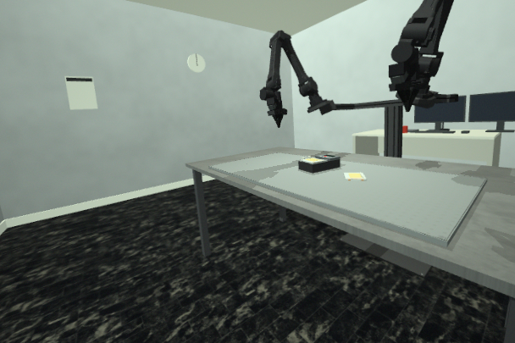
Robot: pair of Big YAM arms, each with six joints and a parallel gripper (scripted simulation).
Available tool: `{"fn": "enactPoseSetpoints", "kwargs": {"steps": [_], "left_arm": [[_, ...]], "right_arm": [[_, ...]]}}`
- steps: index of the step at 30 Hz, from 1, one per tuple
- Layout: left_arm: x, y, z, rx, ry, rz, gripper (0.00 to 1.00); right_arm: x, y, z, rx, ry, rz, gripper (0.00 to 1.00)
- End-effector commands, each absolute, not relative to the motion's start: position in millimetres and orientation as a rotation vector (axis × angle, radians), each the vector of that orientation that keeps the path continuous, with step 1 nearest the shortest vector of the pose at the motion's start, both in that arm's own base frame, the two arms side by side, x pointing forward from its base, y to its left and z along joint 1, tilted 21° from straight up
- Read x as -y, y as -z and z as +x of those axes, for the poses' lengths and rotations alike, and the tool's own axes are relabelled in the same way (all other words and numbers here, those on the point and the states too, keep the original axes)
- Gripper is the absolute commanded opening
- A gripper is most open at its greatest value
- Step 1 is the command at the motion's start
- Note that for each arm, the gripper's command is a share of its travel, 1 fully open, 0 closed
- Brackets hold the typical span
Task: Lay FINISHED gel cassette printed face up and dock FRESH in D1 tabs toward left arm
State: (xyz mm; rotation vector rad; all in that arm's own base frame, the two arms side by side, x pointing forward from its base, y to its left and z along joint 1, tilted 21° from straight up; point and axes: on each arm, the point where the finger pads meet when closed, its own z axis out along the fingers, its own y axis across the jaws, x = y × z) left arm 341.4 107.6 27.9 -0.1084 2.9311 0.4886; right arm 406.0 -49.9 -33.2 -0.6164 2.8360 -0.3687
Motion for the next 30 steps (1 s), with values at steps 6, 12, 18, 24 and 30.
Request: {"fn": "enactPoseSetpoints", "kwargs": {"steps": [6,12,18,24,30], "left_arm": [[-106.5,-30.5,347.2,-2.925,-0.49,-0.089,0.0],[-106.5,-30.5,347.2,-2.925,-0.49,-0.089,0.0],[-106.5,-30.5,347.2,-2.925,-0.49,-0.089,0.0],[-106.5,-30.5,347.2,-2.925,-0.49,-0.089,0.0],[-106.5,-30.5,347.2,-2.925,-0.49,-0.089,0.0]], "right_arm": [[28.9,61.2,413.0,-2.753,0.341,-0.971,0.0],[9.1,82.8,419.2,-2.68,0.317,-1.162,0.0],[-7.0,98.8,424.6,-2.63,0.321,-1.252,0.0],[-16.5,107.5,428.1,-2.63,0.321,-1.252,0.0],[-30.7,120.5,433.4,-2.63,0.321,-1.252,0.0]]}}
